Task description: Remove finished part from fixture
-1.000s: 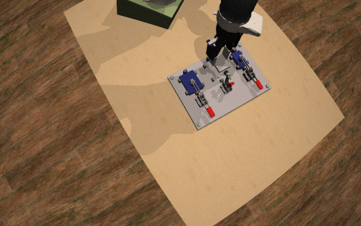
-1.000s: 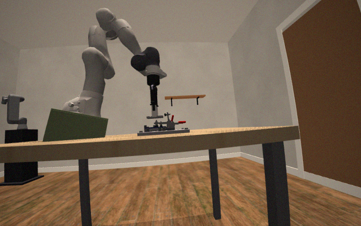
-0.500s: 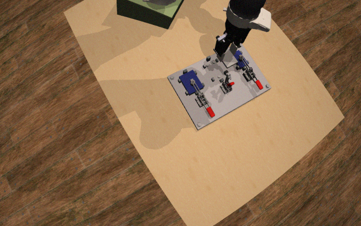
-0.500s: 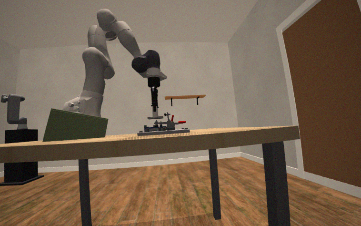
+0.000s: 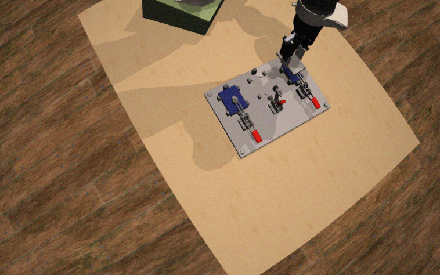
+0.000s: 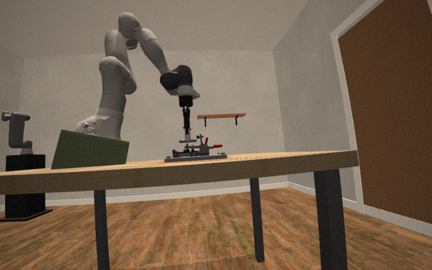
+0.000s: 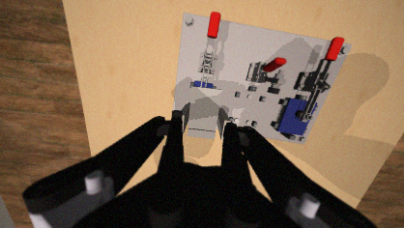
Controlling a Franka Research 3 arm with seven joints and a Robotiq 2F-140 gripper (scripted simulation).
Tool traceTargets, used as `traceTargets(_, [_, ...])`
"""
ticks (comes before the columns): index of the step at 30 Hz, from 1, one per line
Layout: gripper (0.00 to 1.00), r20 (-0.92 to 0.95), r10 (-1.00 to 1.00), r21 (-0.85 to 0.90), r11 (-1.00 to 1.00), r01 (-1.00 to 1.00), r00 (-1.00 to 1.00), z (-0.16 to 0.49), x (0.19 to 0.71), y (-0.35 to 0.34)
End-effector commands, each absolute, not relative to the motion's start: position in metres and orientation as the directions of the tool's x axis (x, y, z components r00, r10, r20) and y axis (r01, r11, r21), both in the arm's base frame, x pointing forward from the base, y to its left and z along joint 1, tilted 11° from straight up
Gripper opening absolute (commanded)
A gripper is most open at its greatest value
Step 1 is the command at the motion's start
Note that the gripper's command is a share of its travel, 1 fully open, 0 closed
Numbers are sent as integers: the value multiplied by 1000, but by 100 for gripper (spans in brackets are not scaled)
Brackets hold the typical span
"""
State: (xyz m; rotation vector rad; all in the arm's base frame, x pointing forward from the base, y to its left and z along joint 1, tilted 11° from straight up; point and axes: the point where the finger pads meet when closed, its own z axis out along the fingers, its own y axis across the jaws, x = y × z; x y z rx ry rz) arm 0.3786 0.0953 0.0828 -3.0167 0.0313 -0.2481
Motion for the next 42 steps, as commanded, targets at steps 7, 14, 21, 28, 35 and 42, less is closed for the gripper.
traceTargets(7, [0,149,-98,-123,-989,-80,984,87,380,133])
traceTargets(14, [0,149,-98,-123,-989,-80,984,91,382,164])
traceTargets(21, [0,149,-98,-123,-989,-80,984,94,384,182])
traceTargets(28, [0,149,-98,-123,-989,-80,984,96,385,203])
traceTargets(35, [0,149,-98,-123,-989,-80,984,98,386,213])
traceTargets(42, [0,149,-98,-123,-989,-80,984,99,386,221])
